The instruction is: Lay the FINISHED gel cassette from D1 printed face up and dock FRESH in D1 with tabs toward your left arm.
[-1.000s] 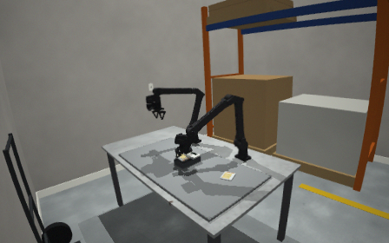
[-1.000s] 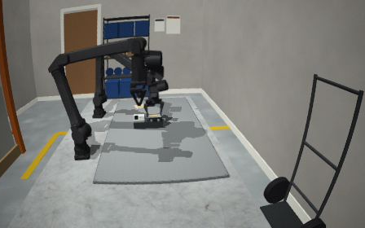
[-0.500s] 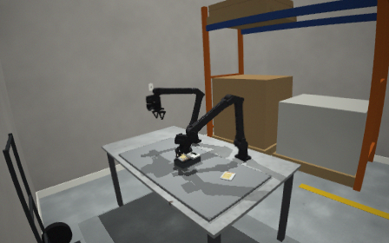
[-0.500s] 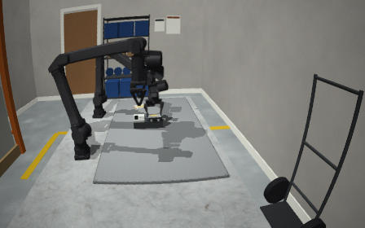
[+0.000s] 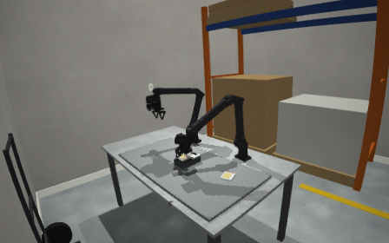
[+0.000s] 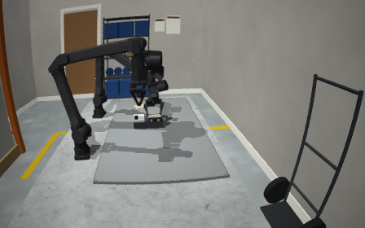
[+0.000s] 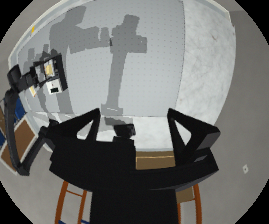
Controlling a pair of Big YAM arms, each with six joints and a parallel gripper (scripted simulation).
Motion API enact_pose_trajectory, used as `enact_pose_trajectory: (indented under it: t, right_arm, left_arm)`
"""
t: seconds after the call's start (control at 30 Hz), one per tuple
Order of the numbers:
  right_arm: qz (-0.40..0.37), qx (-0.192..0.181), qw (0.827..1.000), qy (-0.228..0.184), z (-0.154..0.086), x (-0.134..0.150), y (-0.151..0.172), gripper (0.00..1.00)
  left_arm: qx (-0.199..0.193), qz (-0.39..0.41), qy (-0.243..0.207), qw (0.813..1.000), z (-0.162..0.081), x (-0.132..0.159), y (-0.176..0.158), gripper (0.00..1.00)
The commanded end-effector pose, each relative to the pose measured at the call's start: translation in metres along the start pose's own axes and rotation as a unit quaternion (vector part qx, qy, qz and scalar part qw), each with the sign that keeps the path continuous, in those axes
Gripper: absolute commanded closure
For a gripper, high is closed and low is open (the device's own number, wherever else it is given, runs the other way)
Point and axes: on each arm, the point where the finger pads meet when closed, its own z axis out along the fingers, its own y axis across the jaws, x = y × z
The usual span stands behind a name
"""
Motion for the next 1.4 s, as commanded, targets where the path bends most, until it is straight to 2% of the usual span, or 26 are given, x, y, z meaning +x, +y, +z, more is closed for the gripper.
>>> enact_pose_trajectory:
  t: [0.0, 1.37]
  right_arm:
    - [-0.004, 0.001, 1.000, -0.009, -0.0181, -0.0105, -0.0019, 0.00]
    - [-0.004, 0.001, 1.000, -0.009, -0.0181, -0.0105, -0.0019, 0.00]
  left_arm:
    - [0.003, 0.000, 0.001, 1.000, 0.0092, -0.0013, 0.0005, 1.00]
    - [-0.001, 0.004, -0.002, 1.000, 0.0048, -0.0068, 0.0044, 1.00]
